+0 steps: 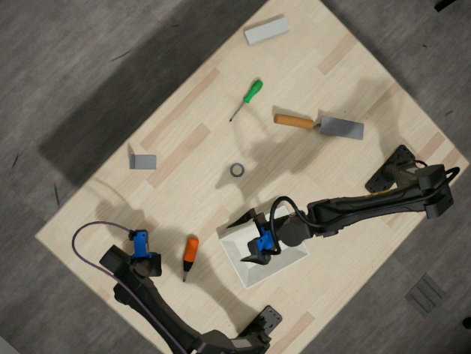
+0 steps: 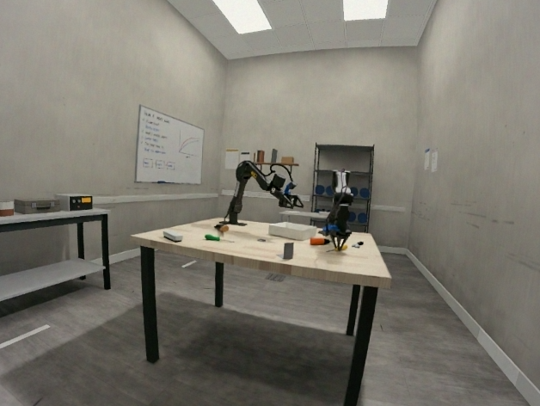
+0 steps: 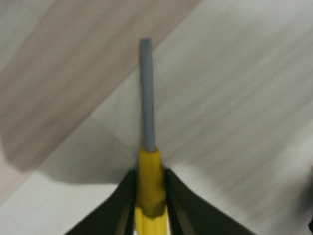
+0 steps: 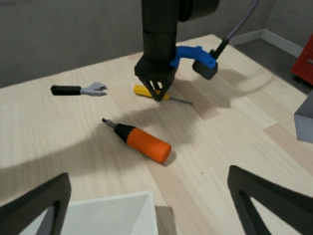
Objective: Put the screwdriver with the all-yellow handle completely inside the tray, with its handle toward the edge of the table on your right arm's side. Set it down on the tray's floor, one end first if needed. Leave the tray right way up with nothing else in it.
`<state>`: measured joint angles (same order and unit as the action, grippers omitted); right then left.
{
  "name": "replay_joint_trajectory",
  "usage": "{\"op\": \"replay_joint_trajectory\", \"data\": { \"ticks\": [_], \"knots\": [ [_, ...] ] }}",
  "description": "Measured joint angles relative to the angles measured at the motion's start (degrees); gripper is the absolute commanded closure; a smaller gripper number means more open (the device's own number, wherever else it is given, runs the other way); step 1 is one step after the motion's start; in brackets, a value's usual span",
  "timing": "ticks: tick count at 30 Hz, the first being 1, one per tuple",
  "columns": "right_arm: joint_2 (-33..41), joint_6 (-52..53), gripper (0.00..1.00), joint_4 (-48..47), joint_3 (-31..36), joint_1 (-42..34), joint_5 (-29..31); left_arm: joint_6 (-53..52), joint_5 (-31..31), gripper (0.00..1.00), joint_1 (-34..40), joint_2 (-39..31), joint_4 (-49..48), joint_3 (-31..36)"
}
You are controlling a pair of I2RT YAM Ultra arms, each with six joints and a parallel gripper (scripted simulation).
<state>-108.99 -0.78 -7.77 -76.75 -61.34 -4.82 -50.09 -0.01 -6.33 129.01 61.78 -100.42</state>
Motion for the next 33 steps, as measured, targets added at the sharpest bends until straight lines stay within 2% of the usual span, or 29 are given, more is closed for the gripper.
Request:
{"op": "replay_joint_trajectory", "data": {
  "ticks": [1,2,3,16,24,28,33],
  "knots": [
    [0.0,0.0,0.0,0.0,0.0,0.0,0.0,0.0,0.0,1.0,0.0,0.0,0.0,0.0],
    [0.0,0.0,0.0,0.0,0.0,0.0,0.0,0.0,0.0,0.89,0.0,0.0,0.1,0.0],
    [0.0,0.0,0.0,0.0,0.0,0.0,0.0,0.0,0.0,0.87,0.0,0.0,0.3,-0.1],
    [0.0,0.0,0.0,0.0,0.0,0.0,0.0,0.0,0.0,0.87,0.0,-1.5,9.0,-8.8],
    [1.1,-0.2,0.0,3.3,0.0,0.0,-0.3,0.0,0.0,0.87,0.0,-2.0,11.7,-9.6],
    [5.0,-0.5,0.0,6.2,1.9,0.0,-0.7,0.0,0.0,0.87,0.0,-2.0,12.1,-9.6],
    [16.5,-0.9,0.0,12.5,7.1,0.0,-1.7,0.0,0.0,0.87,0.0,-2.0,12.3,-9.6]
  ]
}}
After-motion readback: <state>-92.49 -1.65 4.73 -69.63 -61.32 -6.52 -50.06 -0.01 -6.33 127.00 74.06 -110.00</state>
